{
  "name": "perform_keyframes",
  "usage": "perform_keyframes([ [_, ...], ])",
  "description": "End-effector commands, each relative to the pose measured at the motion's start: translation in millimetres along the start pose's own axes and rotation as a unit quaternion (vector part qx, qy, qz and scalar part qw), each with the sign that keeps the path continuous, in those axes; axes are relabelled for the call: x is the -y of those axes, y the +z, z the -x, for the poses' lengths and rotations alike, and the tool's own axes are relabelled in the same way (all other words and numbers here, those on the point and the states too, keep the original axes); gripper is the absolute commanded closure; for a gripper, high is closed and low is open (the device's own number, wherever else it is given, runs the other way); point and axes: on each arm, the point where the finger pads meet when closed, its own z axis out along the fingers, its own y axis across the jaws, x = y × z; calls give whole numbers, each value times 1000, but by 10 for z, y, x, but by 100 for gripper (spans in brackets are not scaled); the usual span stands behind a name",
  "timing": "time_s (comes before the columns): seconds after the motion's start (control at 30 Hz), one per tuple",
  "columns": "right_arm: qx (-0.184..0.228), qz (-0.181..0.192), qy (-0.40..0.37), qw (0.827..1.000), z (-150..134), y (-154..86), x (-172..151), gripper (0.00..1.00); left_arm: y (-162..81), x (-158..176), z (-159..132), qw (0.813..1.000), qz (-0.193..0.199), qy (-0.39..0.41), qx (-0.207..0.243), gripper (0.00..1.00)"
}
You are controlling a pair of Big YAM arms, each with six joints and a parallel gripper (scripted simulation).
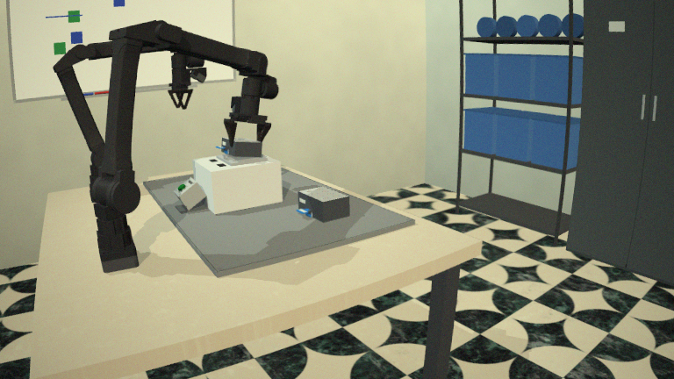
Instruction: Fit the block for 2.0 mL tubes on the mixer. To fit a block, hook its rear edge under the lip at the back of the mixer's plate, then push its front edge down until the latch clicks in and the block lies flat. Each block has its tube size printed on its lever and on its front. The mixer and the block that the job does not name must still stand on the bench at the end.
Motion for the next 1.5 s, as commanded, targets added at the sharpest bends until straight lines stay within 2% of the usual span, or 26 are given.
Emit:
perform_keyframes([
  [0.0, 32, -53, -8, 998, 102, -578, 158, 100, 39, 25, -42, 1000, 0, 7, -11, 0],
  [0.23, 32, -53, -5, 998, 78, -584, 168, 100, 23, 24, -34, 1000, 0, 7, -9, 0],
  [0.53, 33, -54, -3, 998, 58, -593, 174, 100, -118, 16, 44, 1000, 2, 7, 10, 0],
  [0.87, 31, -54, -16, 998, 178, -592, 109, 100, -198, 12, 83, 1000, 3, 7, 19, 0],
  [1.4, 33, -55, -4, 998, 62, -612, 164, 100, -256, 10, 107, 1000, 4, 7, 26, 0],
  [1.47, 33, -55, -3, 998, 61, -538, 181, 100, -264, 10, 111, 1000, 4, 7, 27, 0],
])
